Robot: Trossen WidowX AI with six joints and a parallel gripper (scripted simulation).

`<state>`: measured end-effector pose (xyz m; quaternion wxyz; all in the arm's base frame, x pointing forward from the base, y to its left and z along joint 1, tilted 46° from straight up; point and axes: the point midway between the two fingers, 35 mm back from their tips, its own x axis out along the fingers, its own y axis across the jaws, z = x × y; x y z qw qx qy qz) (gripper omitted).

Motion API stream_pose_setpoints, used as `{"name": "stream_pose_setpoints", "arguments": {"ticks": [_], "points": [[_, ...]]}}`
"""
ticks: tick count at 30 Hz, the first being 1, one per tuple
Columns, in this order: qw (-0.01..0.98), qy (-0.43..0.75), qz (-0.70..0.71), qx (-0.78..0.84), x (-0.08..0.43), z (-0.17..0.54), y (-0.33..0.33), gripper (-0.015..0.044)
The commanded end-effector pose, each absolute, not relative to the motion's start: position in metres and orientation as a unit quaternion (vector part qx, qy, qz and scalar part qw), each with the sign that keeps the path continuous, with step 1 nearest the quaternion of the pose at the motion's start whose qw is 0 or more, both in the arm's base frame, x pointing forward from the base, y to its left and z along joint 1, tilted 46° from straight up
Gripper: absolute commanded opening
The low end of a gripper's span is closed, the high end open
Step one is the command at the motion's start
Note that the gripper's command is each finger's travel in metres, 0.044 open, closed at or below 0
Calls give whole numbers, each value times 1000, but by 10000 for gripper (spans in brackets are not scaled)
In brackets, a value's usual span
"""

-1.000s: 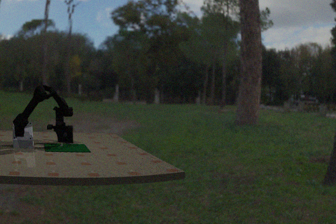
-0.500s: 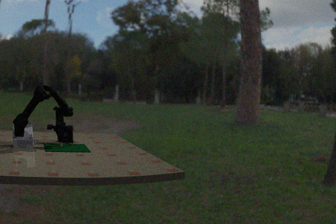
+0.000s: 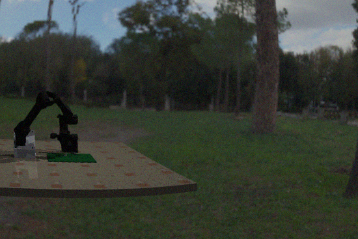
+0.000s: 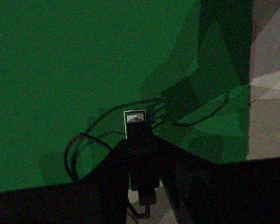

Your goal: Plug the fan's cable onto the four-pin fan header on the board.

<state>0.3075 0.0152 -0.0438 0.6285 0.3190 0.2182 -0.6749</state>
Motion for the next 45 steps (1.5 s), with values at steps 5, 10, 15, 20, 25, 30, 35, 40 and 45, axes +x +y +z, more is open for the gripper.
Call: {"name": "stream_pose_setpoints", "arguments": {"ticks": [5,10,15,20,25,30,35,40,45], "points": [[631,218,-674,318,308,-45,14,0],[631,219,-674,317,308,-46,13,0],[631,219,-673,317,308,-47,12,0],[631,219,-673,317,308,-48,12,0],[631,219,-673,317,308,-49,11,0],[631,219,-673,317,308,-51,8,0],[631,219,-673,317,308,-54,5,0],[631,219,-673,317,308,-56,3,0],[631,219,-673,317,308,-59,0,0]]}}
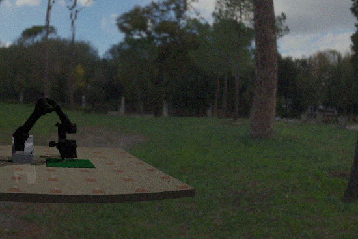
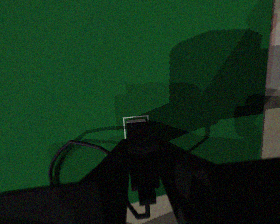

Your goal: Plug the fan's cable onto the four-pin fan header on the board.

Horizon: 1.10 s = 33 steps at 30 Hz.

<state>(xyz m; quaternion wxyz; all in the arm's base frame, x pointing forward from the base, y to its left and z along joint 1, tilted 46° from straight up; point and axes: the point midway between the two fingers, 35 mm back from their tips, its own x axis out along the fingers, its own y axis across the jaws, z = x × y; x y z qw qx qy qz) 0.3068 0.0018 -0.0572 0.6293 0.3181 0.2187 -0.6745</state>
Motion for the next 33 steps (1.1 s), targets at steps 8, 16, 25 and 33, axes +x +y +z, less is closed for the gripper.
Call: {"name": "stream_pose_setpoints", "arguments": {"ticks": [8,16,25,33], "points": [[629,219,-675,318,307,-57,2,210],[630,220,-673,318,308,-28,33,260],[630,221,-673,318,311,-1,24,260],[631,218,-674,315,306,67,-44,260]]}}
